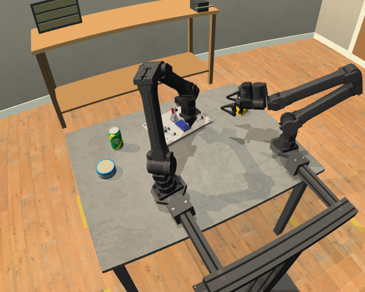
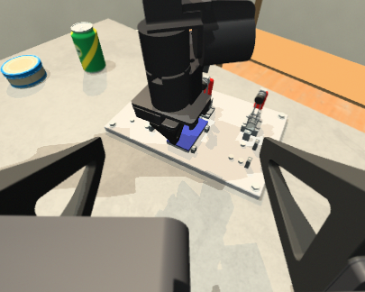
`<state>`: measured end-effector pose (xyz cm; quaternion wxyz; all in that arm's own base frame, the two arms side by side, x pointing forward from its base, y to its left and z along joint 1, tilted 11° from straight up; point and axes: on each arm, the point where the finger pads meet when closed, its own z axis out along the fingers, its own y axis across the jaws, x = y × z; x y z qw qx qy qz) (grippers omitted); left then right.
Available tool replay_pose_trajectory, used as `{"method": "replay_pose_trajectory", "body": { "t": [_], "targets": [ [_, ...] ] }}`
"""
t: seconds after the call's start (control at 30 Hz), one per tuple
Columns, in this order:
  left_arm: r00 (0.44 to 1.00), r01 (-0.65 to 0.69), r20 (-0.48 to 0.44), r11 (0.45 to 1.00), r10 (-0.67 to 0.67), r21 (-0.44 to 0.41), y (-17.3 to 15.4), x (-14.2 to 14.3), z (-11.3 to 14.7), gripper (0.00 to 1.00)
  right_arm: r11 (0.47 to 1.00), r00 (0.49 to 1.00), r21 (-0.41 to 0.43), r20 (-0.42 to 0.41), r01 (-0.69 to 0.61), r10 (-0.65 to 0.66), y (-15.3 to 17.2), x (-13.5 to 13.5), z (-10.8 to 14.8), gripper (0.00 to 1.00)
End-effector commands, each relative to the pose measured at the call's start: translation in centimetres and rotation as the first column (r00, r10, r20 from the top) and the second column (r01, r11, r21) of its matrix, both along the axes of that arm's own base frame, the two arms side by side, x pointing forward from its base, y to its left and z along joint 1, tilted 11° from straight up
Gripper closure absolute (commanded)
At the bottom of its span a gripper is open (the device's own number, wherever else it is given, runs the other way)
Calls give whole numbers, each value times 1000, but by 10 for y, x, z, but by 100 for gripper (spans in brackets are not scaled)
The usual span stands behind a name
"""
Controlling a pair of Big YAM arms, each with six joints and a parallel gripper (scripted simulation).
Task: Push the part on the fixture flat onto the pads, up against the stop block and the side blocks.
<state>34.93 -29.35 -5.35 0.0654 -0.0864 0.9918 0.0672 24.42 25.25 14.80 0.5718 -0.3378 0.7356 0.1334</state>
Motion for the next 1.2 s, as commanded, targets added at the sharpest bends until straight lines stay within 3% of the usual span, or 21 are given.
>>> {"method": "replay_pose_trajectory", "body": {
  "t": [0.0, 0.27, 0.37, 0.57, 1.0, 1.1, 1.17],
  "targets": [
    [1000, -12, -19, 1000, 12, 18, 6, 0, -14, 99, 1000, 1000, -3, -12, 5, -5, 1, 2, 0, 0],
    [1000, 1, -28, 1000, -1, 26, 11, 0, -18, 100, 1000, 1000, -3, -12, 5, -5, 1, 2, 0, 0],
    [999, 35, -19, 999, -35, 16, 12, 18, -1, 100, 1000, 1000, -3, -12, 5, -5, 1, 2, 0, 0],
    [999, 27, -18, 999, -26, 17, 45, 58, 19, 100, 1000, 1000, -3, -12, 5, -5, 1, 2, 0, 0],
    [1000, 3, -20, 1000, -2, 20, 48, 62, 16, 100, 1000, 1000, -3, -12, 5, -5, 1, 2, 0, 0],
    [999, 17, -31, 999, -16, 27, 35, 62, 7, 100, 1000, 1000, -3, -12, 5, -5, 1, 2, 0, 0],
    [999, 14, -41, 999, -13, 34, 46, 59, -4, 100, 1000, 1000, -3, -12, 5, -5, 1, 2, 0, 0]
  ]
}}
